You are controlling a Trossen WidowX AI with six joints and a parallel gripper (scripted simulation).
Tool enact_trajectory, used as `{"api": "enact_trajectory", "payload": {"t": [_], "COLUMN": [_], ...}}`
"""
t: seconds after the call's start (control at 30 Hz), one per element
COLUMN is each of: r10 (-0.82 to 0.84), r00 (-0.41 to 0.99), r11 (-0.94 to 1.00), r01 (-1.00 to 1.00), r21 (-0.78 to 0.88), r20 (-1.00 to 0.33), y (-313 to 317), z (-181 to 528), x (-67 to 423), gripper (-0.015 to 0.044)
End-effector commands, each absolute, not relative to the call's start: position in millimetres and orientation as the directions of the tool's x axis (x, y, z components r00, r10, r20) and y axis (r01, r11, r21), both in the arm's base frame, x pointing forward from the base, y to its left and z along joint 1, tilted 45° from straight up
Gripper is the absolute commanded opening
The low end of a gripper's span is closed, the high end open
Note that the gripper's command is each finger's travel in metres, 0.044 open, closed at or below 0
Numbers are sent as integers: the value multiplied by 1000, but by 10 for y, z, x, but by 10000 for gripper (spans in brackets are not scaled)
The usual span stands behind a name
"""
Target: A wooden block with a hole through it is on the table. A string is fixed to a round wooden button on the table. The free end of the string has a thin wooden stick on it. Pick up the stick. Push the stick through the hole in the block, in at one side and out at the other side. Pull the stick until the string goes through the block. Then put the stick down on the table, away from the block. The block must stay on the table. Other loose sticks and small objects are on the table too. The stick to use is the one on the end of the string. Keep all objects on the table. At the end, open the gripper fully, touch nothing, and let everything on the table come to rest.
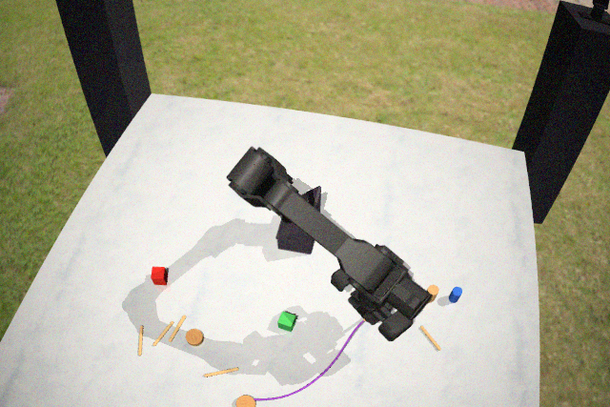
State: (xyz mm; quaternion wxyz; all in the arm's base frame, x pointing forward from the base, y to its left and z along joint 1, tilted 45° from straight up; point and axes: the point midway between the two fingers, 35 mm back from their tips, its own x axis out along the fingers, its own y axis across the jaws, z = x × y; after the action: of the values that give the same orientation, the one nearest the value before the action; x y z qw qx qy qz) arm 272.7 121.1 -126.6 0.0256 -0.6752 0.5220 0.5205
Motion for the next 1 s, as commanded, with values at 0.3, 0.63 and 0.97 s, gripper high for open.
{"api": "enact_trajectory", "payload": {"t": [0.3,0.63,0.97], "r10": [-679,-678,-678], "r00": [-82,-82,-81], "r11": [-157,112,365], "r01": [-955,-994,-900], "r21": [254,8,-239], "r20": [-730,-730,-731], "y": [1176,1144,1110], "z": [-1226,-1198,-1170], "x": [2829,2900,2970], "gripper": [0,0,0]}}
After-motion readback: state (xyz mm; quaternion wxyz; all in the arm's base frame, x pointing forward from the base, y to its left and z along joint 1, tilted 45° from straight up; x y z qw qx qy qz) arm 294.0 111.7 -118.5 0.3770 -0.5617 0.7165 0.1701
